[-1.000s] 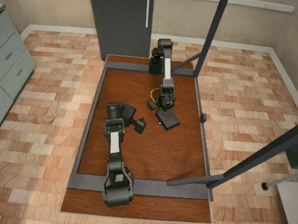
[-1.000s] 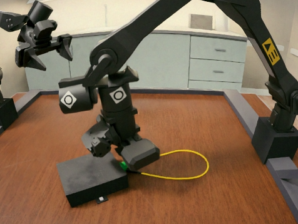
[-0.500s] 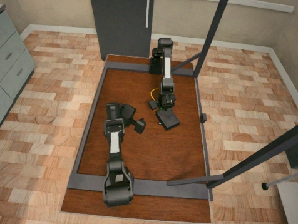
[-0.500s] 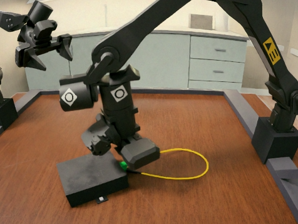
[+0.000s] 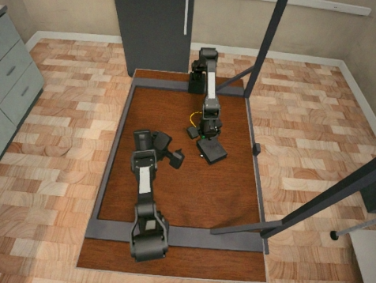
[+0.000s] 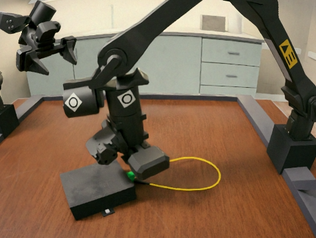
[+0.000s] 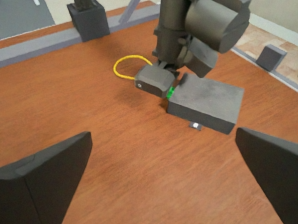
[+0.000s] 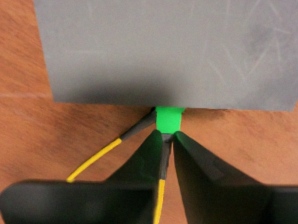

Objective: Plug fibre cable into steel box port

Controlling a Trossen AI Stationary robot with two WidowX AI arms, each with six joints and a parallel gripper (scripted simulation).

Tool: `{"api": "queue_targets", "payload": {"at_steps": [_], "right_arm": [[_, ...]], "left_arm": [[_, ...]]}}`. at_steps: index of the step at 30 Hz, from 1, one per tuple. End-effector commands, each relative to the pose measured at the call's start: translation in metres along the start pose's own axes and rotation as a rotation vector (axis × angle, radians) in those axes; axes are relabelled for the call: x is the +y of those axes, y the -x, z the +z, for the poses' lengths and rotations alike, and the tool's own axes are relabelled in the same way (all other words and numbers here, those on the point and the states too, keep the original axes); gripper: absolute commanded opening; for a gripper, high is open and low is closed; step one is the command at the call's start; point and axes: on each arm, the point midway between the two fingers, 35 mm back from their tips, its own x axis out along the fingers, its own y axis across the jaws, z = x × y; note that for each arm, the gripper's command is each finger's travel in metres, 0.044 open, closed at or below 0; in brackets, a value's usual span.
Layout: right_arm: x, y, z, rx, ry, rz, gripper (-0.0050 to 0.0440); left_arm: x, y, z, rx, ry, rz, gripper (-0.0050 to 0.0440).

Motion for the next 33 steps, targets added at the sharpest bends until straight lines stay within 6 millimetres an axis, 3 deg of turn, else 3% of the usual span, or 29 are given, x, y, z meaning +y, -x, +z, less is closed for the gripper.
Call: {"api": "queue_targets", "payload": {"at_steps": [1,33], "right_arm": [[-0.003,0.017,0.006,-0.045,0.002,-0.017,-0.005],[-0.001,0.012,0.019,-0.04,0.001,-0.014,-0.005]], "left_arm": [[0.001,0.002,0.005,-0.011,-0.008,0.004,0.044],[0.001,0.002,0.005,-0.011,-0.008,0.004,0.044]]}}
